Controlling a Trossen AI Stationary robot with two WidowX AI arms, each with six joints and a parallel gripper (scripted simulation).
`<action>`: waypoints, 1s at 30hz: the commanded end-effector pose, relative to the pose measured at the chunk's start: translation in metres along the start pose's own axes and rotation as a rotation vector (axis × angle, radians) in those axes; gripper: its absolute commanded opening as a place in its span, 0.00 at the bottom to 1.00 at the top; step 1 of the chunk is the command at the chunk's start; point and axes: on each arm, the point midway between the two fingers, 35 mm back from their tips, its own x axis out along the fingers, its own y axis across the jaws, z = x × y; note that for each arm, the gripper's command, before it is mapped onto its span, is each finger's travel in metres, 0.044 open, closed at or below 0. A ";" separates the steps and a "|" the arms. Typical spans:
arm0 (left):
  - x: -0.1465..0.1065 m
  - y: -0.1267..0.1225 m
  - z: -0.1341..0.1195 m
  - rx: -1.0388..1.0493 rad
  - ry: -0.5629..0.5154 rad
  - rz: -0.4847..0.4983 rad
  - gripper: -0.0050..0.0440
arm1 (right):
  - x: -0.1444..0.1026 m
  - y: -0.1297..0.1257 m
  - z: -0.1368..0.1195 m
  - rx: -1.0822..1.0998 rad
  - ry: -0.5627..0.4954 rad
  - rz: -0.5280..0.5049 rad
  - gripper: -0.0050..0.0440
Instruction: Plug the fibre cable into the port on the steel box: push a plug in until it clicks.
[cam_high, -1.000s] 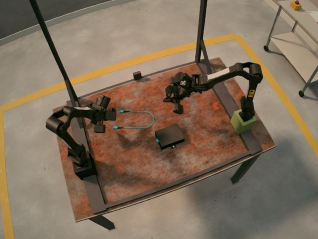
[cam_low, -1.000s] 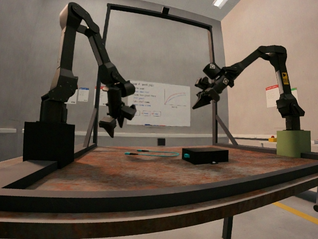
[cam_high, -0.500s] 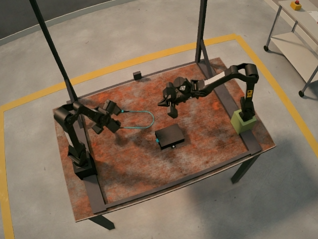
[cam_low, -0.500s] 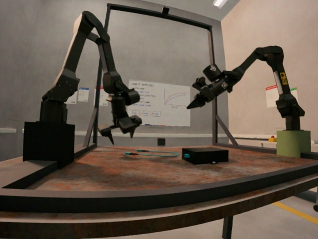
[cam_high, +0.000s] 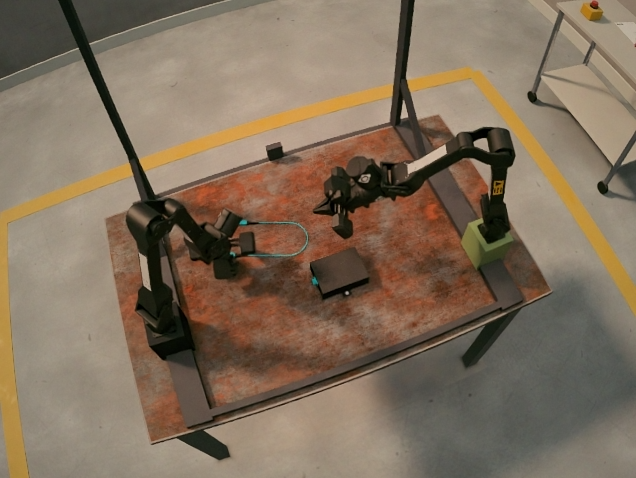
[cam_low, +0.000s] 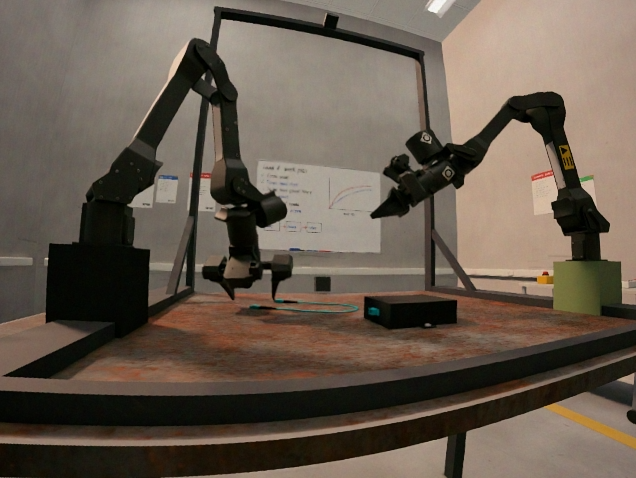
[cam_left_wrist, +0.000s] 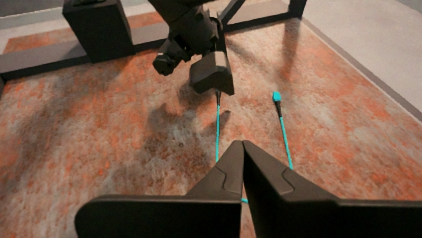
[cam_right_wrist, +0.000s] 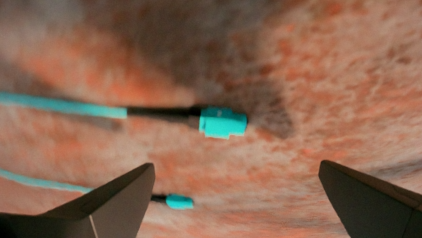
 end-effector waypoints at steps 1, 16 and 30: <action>0.000 0.002 0.000 0.004 0.000 0.008 0.00 | 0.003 0.004 0.004 0.093 0.004 0.017 1.00; -0.003 0.001 0.009 0.001 -0.021 0.003 0.00 | 0.005 0.009 -0.003 0.106 0.015 0.023 1.00; -0.003 0.001 0.009 0.001 -0.021 0.003 0.00 | 0.034 0.051 -0.071 0.113 0.033 0.041 1.00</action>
